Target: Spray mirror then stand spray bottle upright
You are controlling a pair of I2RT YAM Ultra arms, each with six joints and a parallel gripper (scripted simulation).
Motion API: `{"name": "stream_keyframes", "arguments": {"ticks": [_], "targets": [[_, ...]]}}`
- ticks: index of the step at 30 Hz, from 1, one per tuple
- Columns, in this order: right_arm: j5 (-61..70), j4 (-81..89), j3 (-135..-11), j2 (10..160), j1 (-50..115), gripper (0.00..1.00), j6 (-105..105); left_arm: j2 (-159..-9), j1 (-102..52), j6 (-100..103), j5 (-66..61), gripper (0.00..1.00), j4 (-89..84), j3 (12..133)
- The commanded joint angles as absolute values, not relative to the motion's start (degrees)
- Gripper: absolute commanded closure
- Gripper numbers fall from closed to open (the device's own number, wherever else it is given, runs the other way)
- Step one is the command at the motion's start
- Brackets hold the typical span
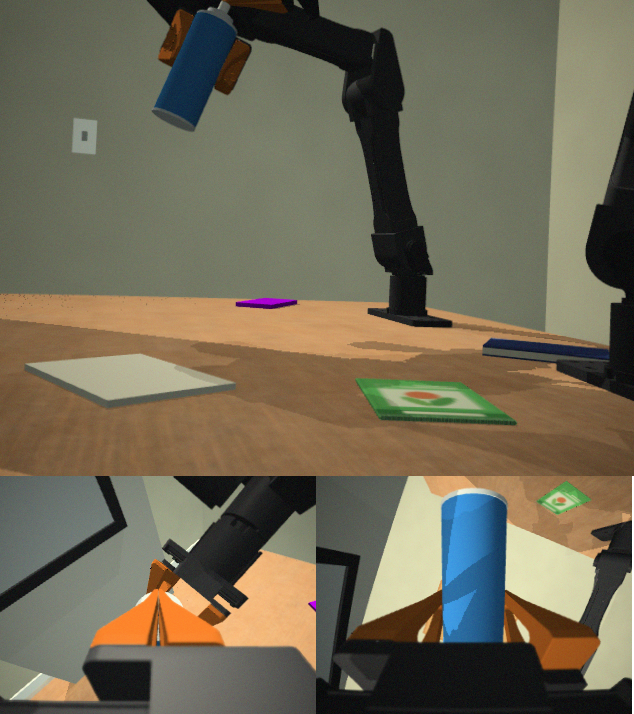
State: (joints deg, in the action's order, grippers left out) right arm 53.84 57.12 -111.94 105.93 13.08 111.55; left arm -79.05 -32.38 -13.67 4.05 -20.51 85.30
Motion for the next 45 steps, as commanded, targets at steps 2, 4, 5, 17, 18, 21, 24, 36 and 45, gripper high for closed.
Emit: {"name": "stream_keyframes", "arguments": {"ticks": [2, 4, 5, 17, 18, 21, 24, 36, 45], "targets": [[56.1, 56.0, -114.4, 104.1, 12.9, 1.00, 111.2, -77.3, -31.4, -13.8, 3.7, 1.00, -21.4, 83.7], [56.1, 56.0, -114.3, 103.9, 12.9, 1.00, 111.2, -78.2, -31.7, -13.8, 3.9, 1.00, -21.2, 84.3], [56.1, 56.0, -114.3, 103.9, 12.9, 1.00, 111.2, -78.2, -31.4, -13.9, 4.2, 1.00, -21.3, 83.4], [56.0, 56.0, -114.3, 103.9, 12.9, 1.00, 111.2, -77.7, -31.2, -13.9, 3.9, 1.00, -20.6, 82.9], [56.0, 56.0, -114.3, 103.9, 12.9, 1.00, 111.2, -78.4, -31.6, -13.9, 4.0, 1.00, -20.6, 82.8], [56.0, 56.0, -114.3, 103.8, 12.9, 1.00, 111.1, -78.4, -31.2, -13.9, 3.8, 1.00, -20.4, 82.5], [56.0, 56.0, -114.3, 103.8, 12.9, 1.00, 111.1, -78.4, -31.0, -14.0, 4.0, 1.00, -20.3, 82.0], [56.1, 56.1, -114.3, 104.0, 13.4, 1.00, 111.0, -78.6, -30.8, -14.0, 3.9, 1.00, -20.0, 80.8], [56.1, 56.1, -114.3, 103.7, 13.4, 1.00, 110.9, -78.8, -30.6, -14.1, 3.7, 1.00, -19.7, 80.1]]}}
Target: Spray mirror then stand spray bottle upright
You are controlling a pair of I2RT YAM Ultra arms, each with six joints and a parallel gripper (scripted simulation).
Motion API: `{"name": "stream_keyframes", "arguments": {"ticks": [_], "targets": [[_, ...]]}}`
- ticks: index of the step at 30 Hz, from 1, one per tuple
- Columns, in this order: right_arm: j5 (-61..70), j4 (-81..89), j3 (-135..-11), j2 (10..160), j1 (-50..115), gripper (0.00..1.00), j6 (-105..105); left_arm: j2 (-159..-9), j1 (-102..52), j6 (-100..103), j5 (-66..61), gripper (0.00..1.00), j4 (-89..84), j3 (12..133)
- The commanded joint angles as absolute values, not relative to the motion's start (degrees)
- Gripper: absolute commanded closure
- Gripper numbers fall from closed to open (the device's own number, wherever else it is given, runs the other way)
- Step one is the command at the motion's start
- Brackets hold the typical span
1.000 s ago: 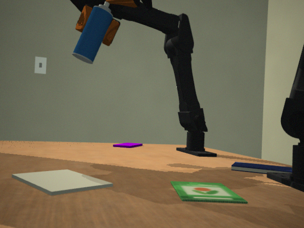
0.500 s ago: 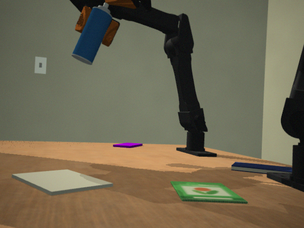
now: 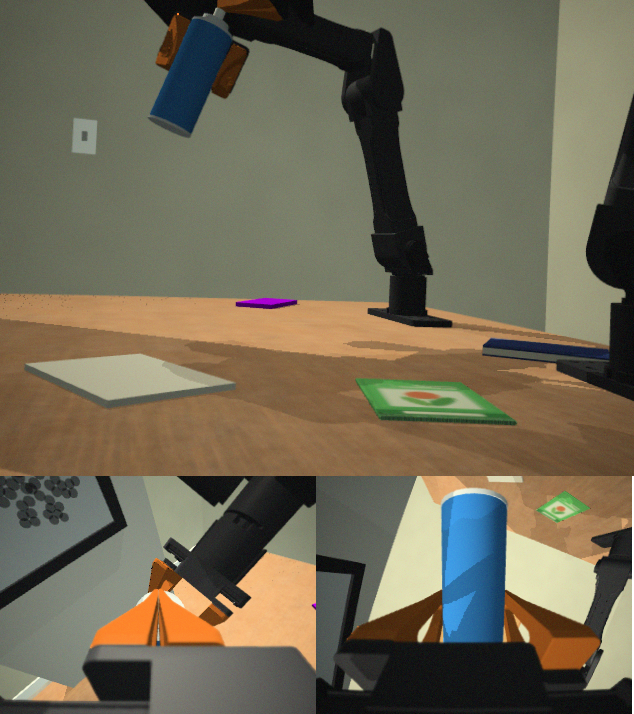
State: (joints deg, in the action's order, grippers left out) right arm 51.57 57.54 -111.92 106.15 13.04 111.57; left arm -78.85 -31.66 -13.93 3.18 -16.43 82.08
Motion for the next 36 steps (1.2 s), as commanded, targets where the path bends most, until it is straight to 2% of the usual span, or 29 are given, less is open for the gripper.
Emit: {"name": "stream_keyframes", "arguments": {"ticks": [1, 36], "targets": [[56.0, 56.2, -114.3, 103.7, 13.3, 1.00, 110.9, -78.8, -30.6, -14.1, 3.7, 1.00, -19.6, 80.1], [56.0, 56.3, -114.2, 103.7, 13.3, 1.00, 110.8, -76.9, -30.5, -14.1, 3.7, 1.00, -18.4, 79.1]]}}
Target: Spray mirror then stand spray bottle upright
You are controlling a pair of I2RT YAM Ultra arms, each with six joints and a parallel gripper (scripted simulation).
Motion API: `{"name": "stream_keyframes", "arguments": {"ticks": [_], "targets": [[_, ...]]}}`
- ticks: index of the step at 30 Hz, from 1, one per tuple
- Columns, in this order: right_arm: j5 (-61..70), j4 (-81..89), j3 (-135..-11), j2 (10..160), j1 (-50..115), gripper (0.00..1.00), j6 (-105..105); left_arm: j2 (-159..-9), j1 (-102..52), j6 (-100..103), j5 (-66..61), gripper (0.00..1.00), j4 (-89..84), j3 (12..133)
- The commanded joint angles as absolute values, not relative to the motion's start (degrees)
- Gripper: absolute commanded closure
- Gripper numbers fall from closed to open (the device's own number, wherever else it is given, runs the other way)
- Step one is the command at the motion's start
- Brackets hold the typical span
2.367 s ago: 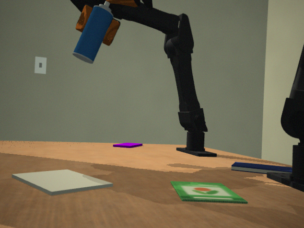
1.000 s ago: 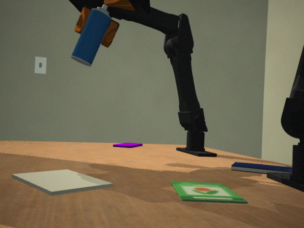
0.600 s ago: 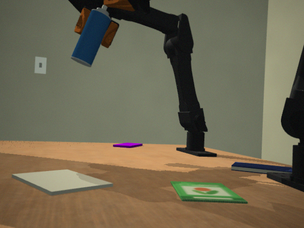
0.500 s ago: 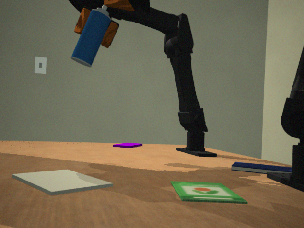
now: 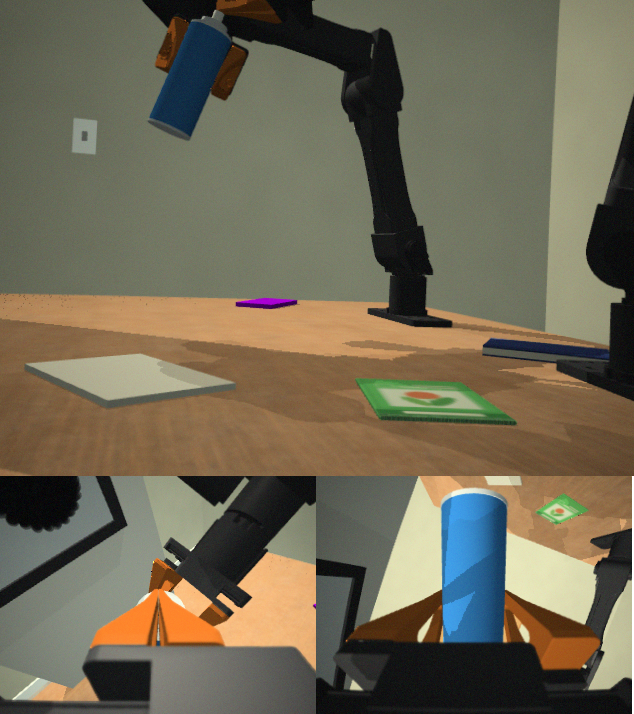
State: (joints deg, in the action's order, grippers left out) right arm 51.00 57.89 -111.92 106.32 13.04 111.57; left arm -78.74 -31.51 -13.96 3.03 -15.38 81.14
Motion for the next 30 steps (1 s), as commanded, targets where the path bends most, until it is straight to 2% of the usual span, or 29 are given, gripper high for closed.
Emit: {"name": "stream_keyframes", "arguments": {"ticks": [1, 30], "targets": [[56.0, 56.3, -114.2, 103.7, 13.3, 1.00, 110.8, -77.1, -30.5, -14.0, 3.7, 1.00, -18.6, 79.5], [56.1, 56.0, -114.3, 103.8, 13.1, 1.00, 111.5, -69.9, -32.3, -13.6, 4.0, 1.00, -21.4, 78.5]]}}
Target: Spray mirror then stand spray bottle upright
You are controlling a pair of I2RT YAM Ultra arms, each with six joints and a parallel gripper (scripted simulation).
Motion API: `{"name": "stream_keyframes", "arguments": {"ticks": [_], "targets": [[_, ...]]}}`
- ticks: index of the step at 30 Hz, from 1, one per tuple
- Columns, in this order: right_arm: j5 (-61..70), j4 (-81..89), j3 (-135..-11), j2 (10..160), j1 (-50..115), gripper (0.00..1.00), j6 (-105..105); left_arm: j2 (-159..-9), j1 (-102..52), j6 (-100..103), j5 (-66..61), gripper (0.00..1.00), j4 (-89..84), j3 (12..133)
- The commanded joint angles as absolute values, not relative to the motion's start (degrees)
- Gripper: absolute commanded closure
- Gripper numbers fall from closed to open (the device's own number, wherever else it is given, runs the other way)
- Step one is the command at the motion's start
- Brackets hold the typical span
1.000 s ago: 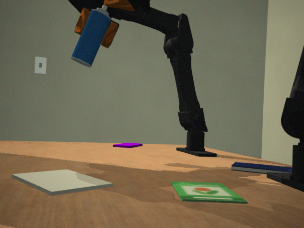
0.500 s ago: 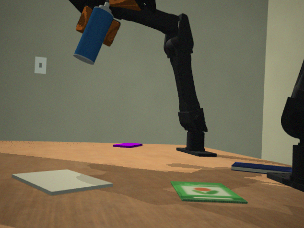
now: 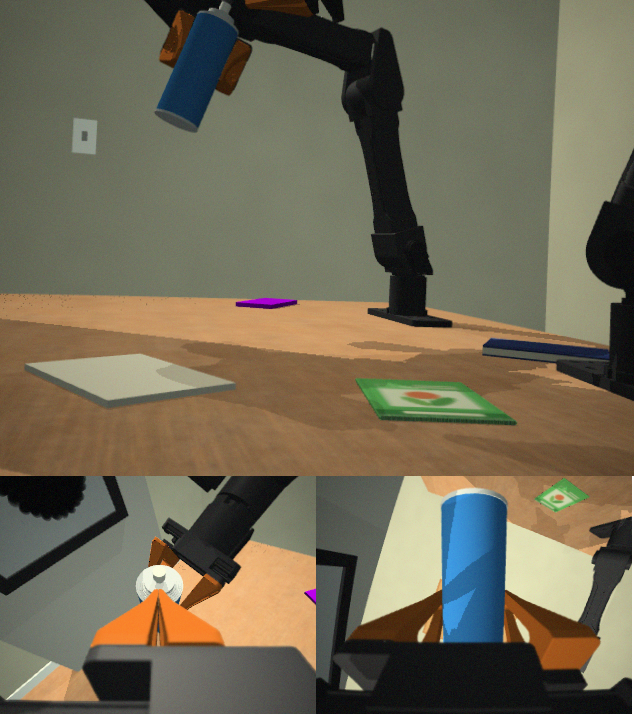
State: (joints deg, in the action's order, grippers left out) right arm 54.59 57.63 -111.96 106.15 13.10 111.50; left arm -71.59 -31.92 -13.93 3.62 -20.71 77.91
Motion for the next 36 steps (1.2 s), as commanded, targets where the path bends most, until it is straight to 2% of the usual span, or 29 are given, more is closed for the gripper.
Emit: {"name": "stream_keyframes", "arguments": {"ticks": [1, 20, 22, 26, 36], "targets": [[56.1, 56.0, -114.3, 103.8, 13.1, 1.00, 111.5, -69.9, -32.4, -13.6, 4.0, 1.00, -21.2, 79.0], [56.1, 56.0, -114.3, 103.8, 13.1, 1.00, 111.5, -71.5, -32.6, -13.6, 3.4, 1.00, -19.2, 80.1], [56.1, 56.0, -114.3, 103.8, 13.1, 1.00, 111.5, -69.1, -30.3, -12.8, 4.2, 1.00, -18.4, 76.2], [56.1, 56.0, -114.3, 103.8, 13.1, 1.00, 111.5, -69.0, -29.1, -12.1, 3.1, 1.00, -17.2, 77.5], [56.1, 56.0, -114.3, 103.8, 13.1, 1.00, 111.5, -65.0, -18.6, -6.8, 1.6, 1.00, -9.7, 70.2]]}}
